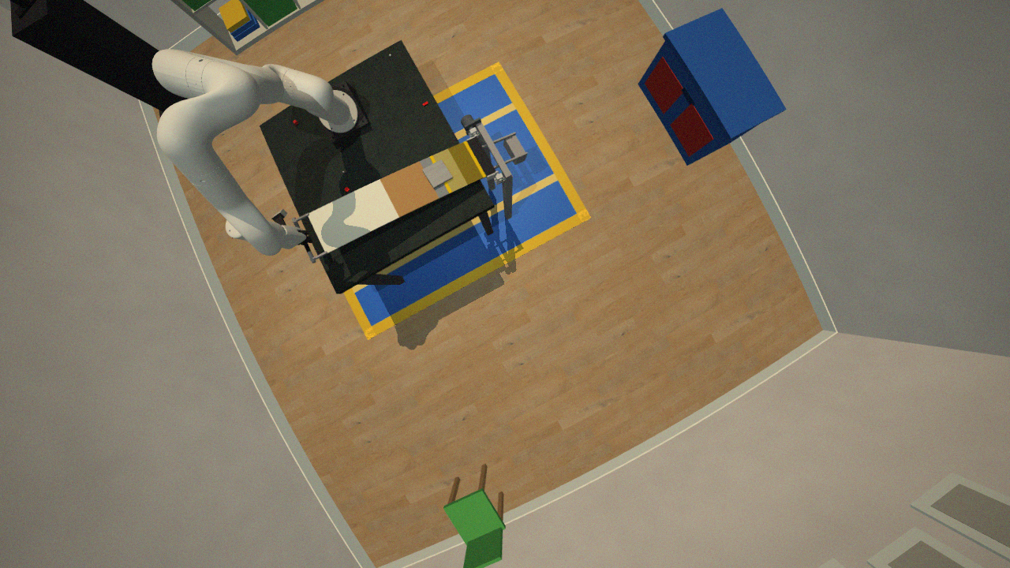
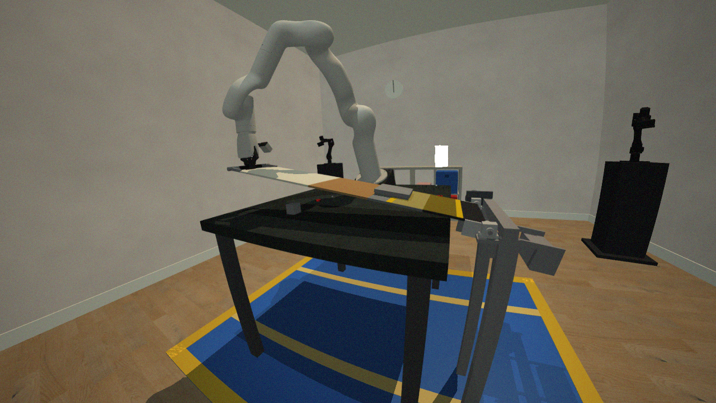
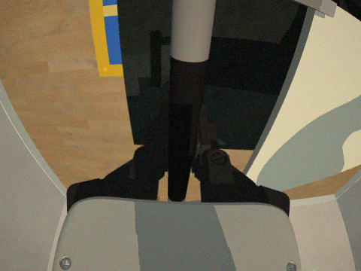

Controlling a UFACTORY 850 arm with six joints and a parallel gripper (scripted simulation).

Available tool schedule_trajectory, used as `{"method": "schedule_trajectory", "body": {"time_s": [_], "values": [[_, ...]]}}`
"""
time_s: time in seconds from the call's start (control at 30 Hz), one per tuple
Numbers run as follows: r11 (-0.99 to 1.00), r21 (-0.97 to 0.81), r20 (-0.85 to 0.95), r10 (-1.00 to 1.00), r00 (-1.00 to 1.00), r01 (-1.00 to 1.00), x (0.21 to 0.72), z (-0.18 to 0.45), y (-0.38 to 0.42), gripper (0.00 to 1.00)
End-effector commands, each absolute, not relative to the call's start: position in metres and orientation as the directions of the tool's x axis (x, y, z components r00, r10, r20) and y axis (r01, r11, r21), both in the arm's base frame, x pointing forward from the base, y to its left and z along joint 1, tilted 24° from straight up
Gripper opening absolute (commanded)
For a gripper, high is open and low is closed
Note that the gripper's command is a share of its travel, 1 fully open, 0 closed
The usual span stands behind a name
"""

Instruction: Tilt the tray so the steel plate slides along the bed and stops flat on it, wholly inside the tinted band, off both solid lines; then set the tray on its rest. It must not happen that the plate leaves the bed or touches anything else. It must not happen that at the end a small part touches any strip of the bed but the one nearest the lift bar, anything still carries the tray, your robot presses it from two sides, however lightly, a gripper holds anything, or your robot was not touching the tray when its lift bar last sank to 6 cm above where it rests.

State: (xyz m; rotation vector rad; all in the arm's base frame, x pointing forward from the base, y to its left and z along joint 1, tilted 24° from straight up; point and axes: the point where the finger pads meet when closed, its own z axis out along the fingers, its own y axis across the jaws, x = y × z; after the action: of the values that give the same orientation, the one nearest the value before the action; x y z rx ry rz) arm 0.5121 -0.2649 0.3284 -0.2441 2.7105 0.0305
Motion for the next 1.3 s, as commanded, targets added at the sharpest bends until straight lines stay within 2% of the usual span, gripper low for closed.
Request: {"method": "schedule_trajectory", "body": {"time_s": [0.0, 0.07, 0.23, 0.43, 0.6, 0.8, 1.0, 1.17, 1.27], "values": [[0.984, -0.017, -0.41, -0.168, -0.896, -0.176, 0.49, 0.377, -0.258, 0.0], [0.984, -0.017, -0.41, -0.168, -0.896, -0.176, 0.49, 0.377, -0.258, 0.0], [0.984, -0.017, -0.41, -0.168, -0.896, -0.176, 0.519, 0.317, -0.267, 0.0], [0.984, -0.017, -0.41, -0.168, -0.896, -0.176, 0.517, 0.321, -0.267, 0.0], [0.984, -0.017, -0.41, -0.168, -0.896, -0.176, 0.488, 0.381, -0.257, 0.0], [0.984, -0.017, -0.41, -0.168, -0.896, -0.176, 0.519, 0.317, -0.267, 0.0], [0.984, -0.017, -0.41, -0.168, -0.896, -0.176, 0.517, 0.321, -0.267, 0.0], [0.984, -0.017, -0.41, -0.168, -0.896, -0.176, 0.487, 0.383, -0.257, 0.0], [0.984, -0.017, -0.41, -0.168, -0.896, -0.176, 0.503, 0.35, -0.263, 0.0]]}}
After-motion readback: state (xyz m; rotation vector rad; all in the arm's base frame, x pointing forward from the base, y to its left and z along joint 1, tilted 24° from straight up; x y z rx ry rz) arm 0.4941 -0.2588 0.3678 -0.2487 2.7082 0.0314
